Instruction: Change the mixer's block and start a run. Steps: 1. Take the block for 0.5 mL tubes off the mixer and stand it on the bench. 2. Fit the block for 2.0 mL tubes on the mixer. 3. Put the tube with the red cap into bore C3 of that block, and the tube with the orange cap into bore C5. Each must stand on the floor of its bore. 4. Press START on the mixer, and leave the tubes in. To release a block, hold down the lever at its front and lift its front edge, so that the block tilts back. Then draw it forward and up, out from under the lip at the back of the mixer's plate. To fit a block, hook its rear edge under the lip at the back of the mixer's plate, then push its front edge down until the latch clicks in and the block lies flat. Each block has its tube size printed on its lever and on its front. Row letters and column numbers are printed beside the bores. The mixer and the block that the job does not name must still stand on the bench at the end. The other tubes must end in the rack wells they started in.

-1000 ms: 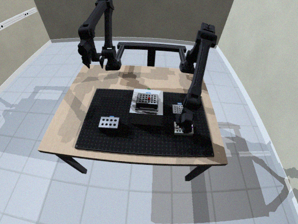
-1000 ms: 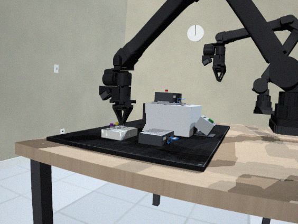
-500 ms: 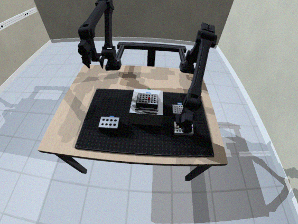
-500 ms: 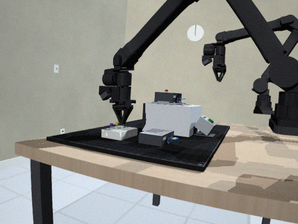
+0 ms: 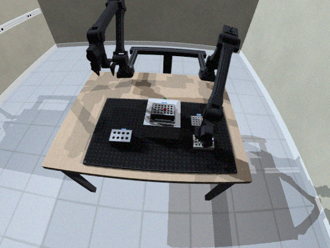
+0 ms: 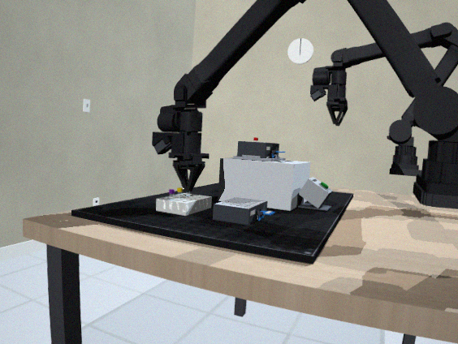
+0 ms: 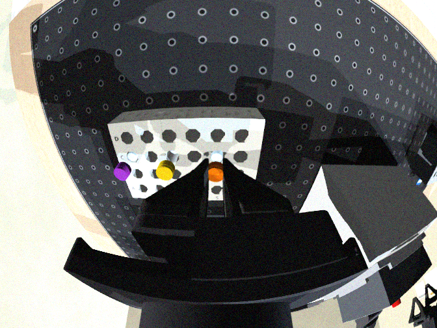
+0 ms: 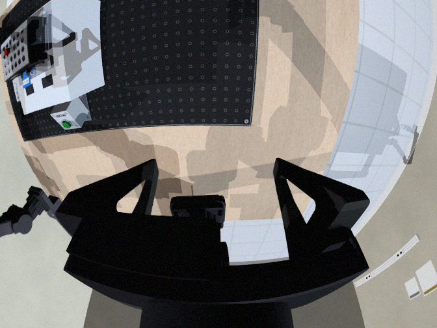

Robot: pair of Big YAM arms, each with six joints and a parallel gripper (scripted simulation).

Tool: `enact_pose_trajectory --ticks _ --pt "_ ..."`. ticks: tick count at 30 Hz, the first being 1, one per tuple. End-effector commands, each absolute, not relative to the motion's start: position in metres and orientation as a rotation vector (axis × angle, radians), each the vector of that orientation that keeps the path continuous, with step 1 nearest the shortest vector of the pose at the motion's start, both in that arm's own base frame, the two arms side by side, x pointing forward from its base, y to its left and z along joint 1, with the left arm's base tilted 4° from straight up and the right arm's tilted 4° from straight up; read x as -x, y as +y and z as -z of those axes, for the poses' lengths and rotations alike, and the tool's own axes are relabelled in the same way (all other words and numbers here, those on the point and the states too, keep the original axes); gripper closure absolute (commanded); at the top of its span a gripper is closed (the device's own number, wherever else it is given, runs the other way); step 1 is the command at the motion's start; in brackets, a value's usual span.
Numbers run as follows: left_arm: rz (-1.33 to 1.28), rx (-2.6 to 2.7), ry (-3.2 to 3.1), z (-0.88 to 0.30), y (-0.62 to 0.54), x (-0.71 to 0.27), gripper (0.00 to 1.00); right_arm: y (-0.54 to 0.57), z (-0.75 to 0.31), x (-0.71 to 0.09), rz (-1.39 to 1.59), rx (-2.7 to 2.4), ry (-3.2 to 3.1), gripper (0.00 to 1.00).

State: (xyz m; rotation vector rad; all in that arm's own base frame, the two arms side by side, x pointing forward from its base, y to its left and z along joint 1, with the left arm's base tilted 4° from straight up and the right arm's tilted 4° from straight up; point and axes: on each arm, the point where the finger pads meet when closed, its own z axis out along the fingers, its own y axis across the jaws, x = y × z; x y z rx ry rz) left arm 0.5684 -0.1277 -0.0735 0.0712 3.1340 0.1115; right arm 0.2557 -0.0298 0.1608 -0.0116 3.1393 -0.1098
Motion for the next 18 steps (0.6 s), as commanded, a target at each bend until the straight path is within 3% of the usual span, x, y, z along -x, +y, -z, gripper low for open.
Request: enact_pose_trajectory --ticks 1,18 --pt "-0.091 -0.063 3.086 0.050 -0.127 -0.590 0.91 -0.036 -0.188 -0.283 0.117 -0.011 3.060 0.00" --pt "-0.086 -0.081 3.075 0.039 -0.136 -0.591 0.91 -0.035 -0.183 -0.279 0.116 -0.010 3.070 0.00"
